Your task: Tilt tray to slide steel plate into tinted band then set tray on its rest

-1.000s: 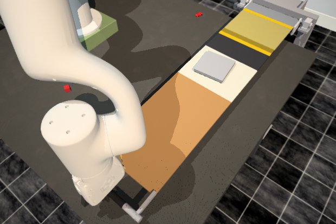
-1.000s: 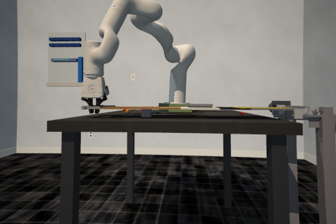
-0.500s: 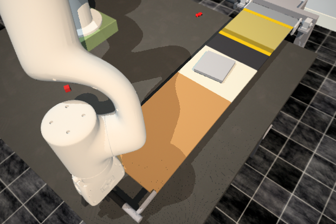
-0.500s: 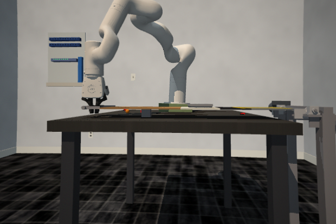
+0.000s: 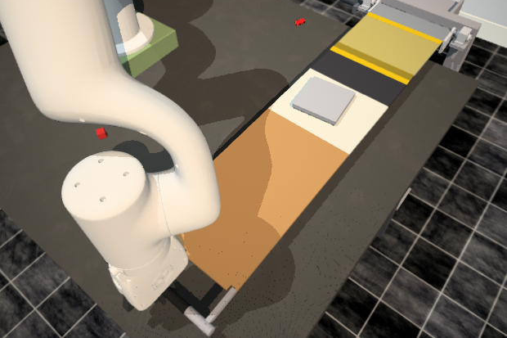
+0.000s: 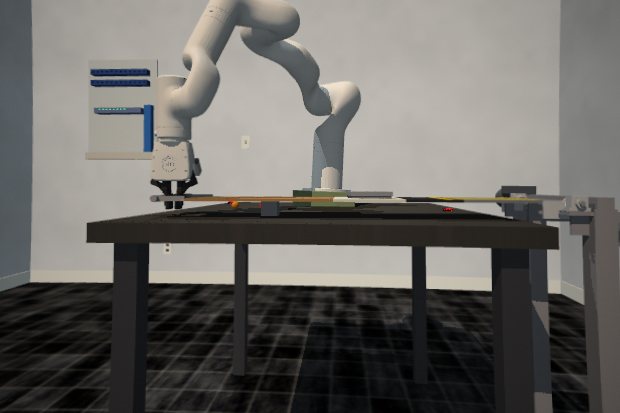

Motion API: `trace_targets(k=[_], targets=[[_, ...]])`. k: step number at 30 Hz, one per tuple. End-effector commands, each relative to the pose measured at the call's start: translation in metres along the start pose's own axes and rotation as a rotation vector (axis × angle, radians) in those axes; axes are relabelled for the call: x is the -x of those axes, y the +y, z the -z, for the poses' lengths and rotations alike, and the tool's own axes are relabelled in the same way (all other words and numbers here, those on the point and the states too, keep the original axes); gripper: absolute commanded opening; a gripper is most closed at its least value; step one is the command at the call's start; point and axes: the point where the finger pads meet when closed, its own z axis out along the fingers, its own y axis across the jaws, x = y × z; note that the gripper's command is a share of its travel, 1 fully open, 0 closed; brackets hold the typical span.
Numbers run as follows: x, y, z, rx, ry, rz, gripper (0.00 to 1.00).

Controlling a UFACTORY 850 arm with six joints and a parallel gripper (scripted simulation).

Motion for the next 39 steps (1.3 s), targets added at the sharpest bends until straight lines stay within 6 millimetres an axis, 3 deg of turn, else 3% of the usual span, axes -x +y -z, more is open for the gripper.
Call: trace_targets(k=[1,6,24,39], targets=[[0.001,-0.001,0.001,-0.001,-0.002,0.000,0.00],[0.001,-0.001,0.001,-0.001,-0.002,0.000,0.00],[0.001,0.004,0.090,-0.001,-0.002,0.000,0.00],[0.001,0.006,0.108,-0.001,-0.002,0.000,0.00]])
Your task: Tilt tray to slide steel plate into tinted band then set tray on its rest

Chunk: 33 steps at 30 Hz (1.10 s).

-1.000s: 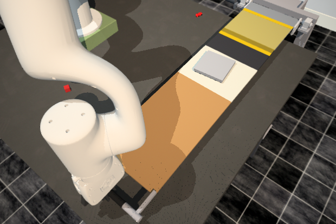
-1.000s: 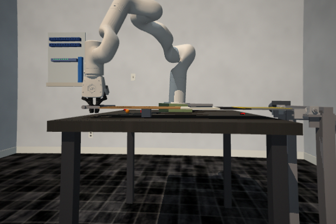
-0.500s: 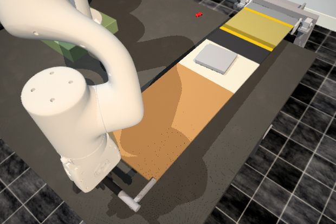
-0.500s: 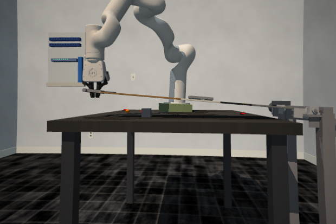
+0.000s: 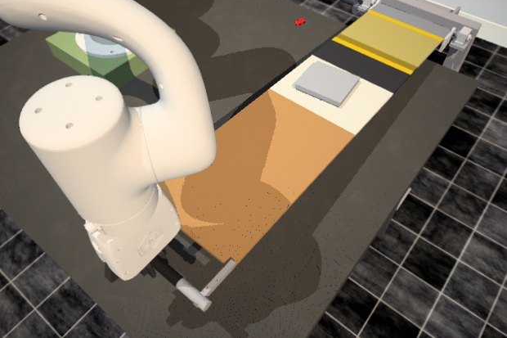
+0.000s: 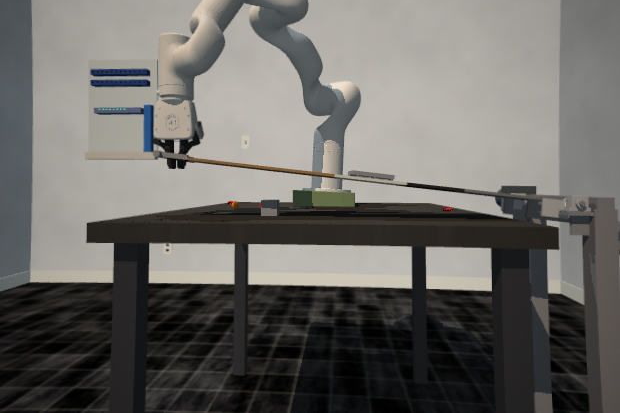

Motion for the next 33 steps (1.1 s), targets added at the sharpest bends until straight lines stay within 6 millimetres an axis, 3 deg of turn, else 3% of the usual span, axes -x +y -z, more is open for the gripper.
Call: trace_targets(k=[1,7,12,19,24,29,33], targets=[[0.001,0.000,0.004,-0.001,-0.002,0.000,0.00],[0.001,0.006,0.043,-0.001,-0.002,0.000,0.00],[0.001,0.000,0.005,-0.001,-0.002,0.000,0.00],[0.001,-0.001,0.000,-0.001,-0.002,0.000,0.00],[0.001,0.005,0.041,-0.001,-0.002,0.000,0.00],[0.001,-0.001,0.000,-0.001,-0.002,0.000,0.00],[0.001,-0.001,-0.003,-0.001,-0.002,0.000,0.00]])
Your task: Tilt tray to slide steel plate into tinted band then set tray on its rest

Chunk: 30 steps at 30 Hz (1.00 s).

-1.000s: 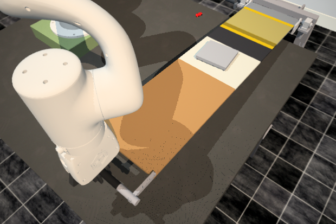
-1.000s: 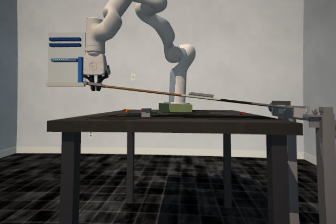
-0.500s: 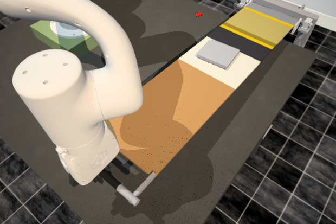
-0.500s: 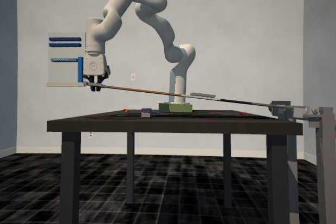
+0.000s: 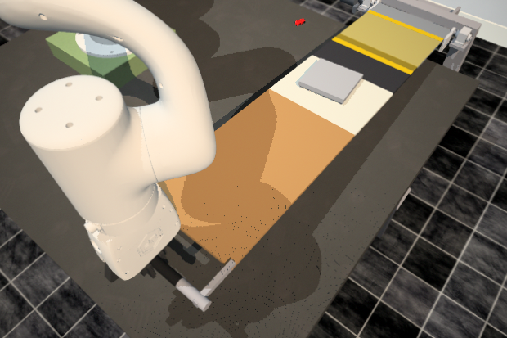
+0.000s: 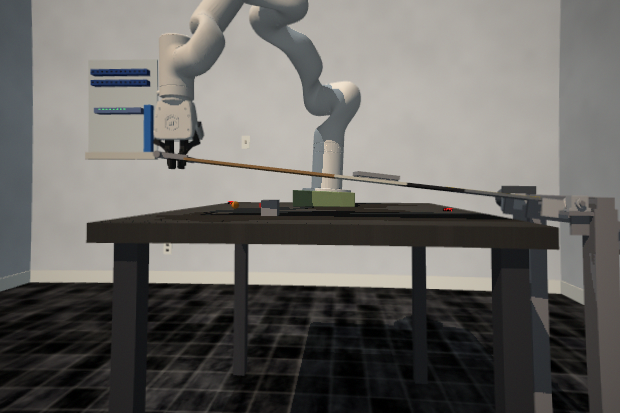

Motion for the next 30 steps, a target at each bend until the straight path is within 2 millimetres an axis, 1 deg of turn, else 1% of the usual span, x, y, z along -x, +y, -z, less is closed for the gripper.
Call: trace_targets(k=[1,3,4,6,7,8,9,10,12,13,14,20,21,23,24,25,26,27,29,30], targets=[[0.001,-0.001,-0.002,0.000,0.000,0.000,0.00],[0.001,-0.001,-0.002,0.000,0.000,0.000,0.00],[0.001,0.000,0.007,0.000,0.000,0.000,0.00],[0.001,0.003,0.030,0.000,0.000,0.000,0.00],[0.001,0.005,0.038,0.000,0.000,0.000,0.00],[0.001,0.005,0.042,0.000,0.000,0.000,0.00],[0.001,0.005,0.038,0.000,0.000,0.000,0.00],[0.001,0.003,0.030,0.000,0.000,0.000,0.00],[0.001,0.000,0.007,0.000,0.000,0.000,0.00],[0.001,-0.001,-0.002,0.000,0.000,0.000,0.00],[0.001,-0.001,-0.005,0.000,0.000,0.000,0.00],[0.001,-0.001,-0.003,0.000,0.000,0.000,0.00],[0.001,0.000,0.006,0.000,0.000,0.000,0.00],[0.001,0.003,0.030,0.000,0.000,0.000,0.00],[0.001,0.005,0.039,0.000,0.000,0.000,0.00],[0.001,0.005,0.042,0.000,0.000,0.000,0.00],[0.001,0.005,0.039,0.000,0.000,0.000,0.00],[0.001,0.003,0.030,0.000,0.000,0.000,0.00],[0.001,0.000,0.006,0.000,0.000,0.000,0.00],[0.001,-0.001,-0.003,0.000,0.000,0.000,0.00]])
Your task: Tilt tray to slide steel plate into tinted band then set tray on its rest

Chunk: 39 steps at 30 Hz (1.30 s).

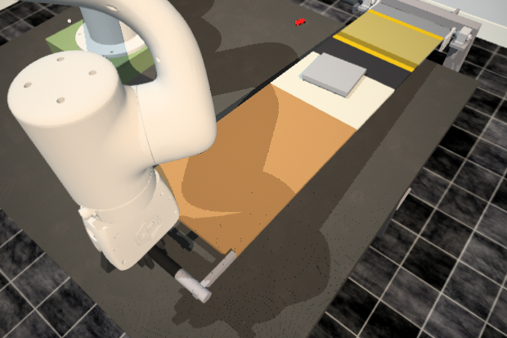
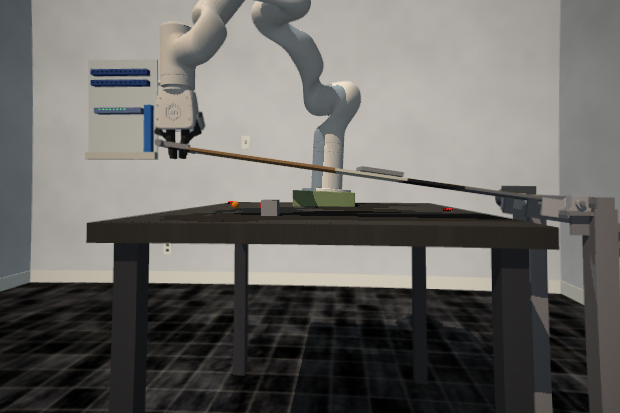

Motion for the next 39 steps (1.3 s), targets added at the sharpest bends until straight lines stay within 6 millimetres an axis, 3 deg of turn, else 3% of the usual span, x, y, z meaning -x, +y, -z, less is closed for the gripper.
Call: trace_targets(k=[1,7,10,12,14,17,23,24,27,29,31,34,39], targets=[[0.001,-0.005,-0.033,-0.002,-0.002,-0.001,0.00],[0.001,-0.005,-0.031,-0.002,-0.002,-0.001,0.00],[0.001,0.000,0.004,-0.002,-0.002,-0.001,0.00],[0.001,0.002,0.017,-0.002,-0.002,-0.001,0.00],[0.001,0.000,0.004,-0.002,-0.002,-0.001,0.00],[0.001,-0.005,-0.031,-0.002,-0.002,-0.001,0.00],[0.001,-0.005,-0.035,-0.002,-0.002,-0.001,0.00],[0.001,-0.005,-0.032,-0.002,-0.002,-0.001,0.00],[0.001,0.000,0.005,-0.002,-0.002,-0.001,0.00],[0.001,0.002,0.018,-0.002,-0.002,-0.001,0.00],[0.001,0.000,0.005,-0.002,-0.002,-0.001,0.00],[0.001,-0.005,-0.032,-0.002,-0.002,-0.001,0.00],[0.001,-0.005,-0.036,-0.002,-0.002,-0.001,0.00]])
